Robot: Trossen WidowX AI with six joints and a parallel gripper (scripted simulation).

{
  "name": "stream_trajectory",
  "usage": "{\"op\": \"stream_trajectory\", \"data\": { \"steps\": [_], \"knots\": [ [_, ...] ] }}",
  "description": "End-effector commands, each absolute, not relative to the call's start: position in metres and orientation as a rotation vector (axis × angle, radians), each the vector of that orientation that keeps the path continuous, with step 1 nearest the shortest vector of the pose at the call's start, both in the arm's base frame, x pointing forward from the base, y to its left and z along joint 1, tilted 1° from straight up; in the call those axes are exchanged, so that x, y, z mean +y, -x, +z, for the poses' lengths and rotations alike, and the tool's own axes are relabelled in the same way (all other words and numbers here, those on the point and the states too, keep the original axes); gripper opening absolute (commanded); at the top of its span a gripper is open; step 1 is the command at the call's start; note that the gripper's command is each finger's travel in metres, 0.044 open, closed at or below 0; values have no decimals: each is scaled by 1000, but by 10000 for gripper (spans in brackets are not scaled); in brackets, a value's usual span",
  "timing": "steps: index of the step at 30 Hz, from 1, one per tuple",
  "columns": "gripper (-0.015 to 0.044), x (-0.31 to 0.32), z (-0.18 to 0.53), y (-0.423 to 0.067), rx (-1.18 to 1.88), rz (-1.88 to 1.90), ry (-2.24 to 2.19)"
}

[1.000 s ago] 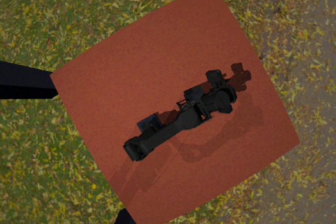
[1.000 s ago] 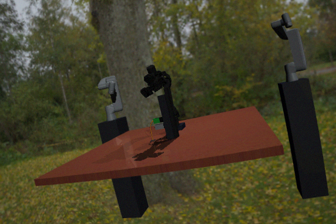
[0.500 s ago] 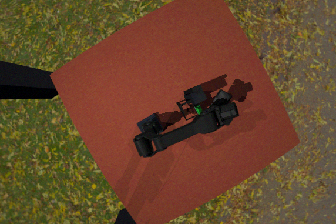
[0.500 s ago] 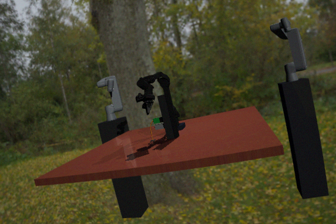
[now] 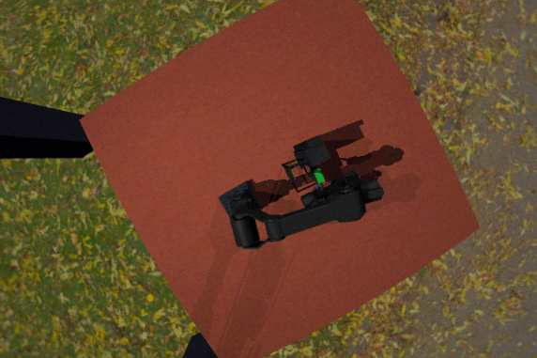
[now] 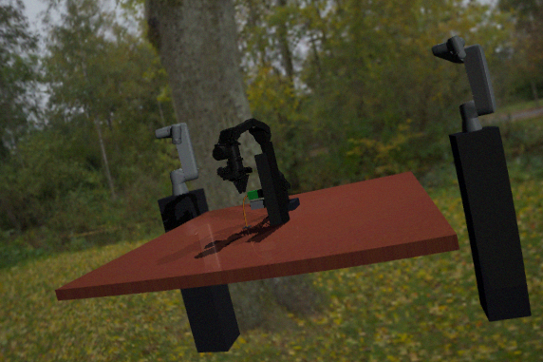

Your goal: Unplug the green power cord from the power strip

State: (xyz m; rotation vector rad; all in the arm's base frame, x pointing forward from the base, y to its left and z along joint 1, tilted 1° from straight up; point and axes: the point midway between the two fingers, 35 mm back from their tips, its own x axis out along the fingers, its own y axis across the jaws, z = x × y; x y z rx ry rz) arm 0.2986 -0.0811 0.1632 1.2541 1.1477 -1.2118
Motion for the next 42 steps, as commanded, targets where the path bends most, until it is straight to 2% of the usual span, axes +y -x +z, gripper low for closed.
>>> {"op": "stream_trajectory", "data": {
  "steps": [1,37,41,42],
  "knots": [
    [160,-80,163,-299,1146,-1223,-1258],
    [160,-43,151,-300,1149,-1221,-1261],
    [55,-42,153,-300,1155,-1218,-1260],
    [48,-42,153,-300,1155,-1218,-1260]
  ]
}}
